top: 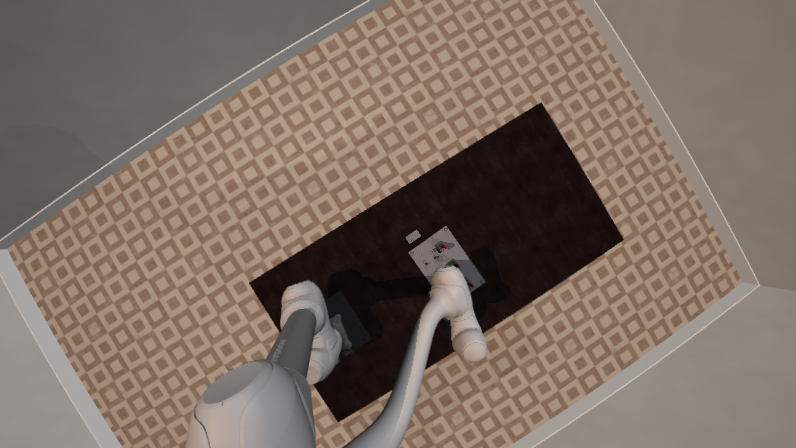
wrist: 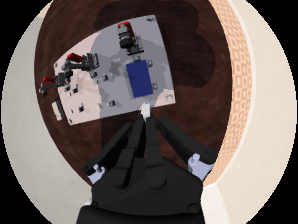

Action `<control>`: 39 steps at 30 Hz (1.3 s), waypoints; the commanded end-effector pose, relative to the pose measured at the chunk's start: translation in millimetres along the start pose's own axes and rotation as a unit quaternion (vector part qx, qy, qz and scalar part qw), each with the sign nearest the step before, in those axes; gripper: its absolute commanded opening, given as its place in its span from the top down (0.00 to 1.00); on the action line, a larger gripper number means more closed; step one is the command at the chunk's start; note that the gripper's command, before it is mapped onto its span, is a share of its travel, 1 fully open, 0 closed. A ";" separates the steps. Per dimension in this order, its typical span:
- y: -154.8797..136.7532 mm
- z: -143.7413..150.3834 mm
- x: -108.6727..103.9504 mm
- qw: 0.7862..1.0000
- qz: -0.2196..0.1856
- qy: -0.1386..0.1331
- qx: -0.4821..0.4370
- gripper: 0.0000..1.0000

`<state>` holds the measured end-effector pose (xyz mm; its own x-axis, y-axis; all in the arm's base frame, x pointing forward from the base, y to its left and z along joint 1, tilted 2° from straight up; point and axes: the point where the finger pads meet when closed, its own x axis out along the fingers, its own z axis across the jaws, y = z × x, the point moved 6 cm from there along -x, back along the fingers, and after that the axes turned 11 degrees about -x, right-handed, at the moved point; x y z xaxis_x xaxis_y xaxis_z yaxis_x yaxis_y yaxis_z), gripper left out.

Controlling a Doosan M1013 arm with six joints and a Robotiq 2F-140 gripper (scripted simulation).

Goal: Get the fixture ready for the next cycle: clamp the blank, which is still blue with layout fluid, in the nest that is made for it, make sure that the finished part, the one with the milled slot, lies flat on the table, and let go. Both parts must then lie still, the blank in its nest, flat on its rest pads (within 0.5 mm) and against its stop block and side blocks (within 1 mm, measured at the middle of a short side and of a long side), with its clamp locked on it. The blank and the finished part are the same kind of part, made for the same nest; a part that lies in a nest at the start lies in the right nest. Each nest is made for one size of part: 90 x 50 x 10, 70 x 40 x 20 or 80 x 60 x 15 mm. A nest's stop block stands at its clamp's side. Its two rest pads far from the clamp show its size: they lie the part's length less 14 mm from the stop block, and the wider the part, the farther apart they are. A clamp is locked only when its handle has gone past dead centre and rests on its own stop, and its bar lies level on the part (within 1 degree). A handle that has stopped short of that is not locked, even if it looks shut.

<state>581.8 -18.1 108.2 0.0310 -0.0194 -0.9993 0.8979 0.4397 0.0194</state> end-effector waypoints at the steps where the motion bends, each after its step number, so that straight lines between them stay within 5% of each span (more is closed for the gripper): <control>1: 0.0 0.0 -0.1 1.000 0.000 0.000 0.000 1.00; 39: 4.0 0.7 4.8 1.000 0.000 0.000 0.000 1.00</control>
<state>585.0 -17.3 103.4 0.0311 -0.0194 -0.9993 0.8979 0.4397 0.0194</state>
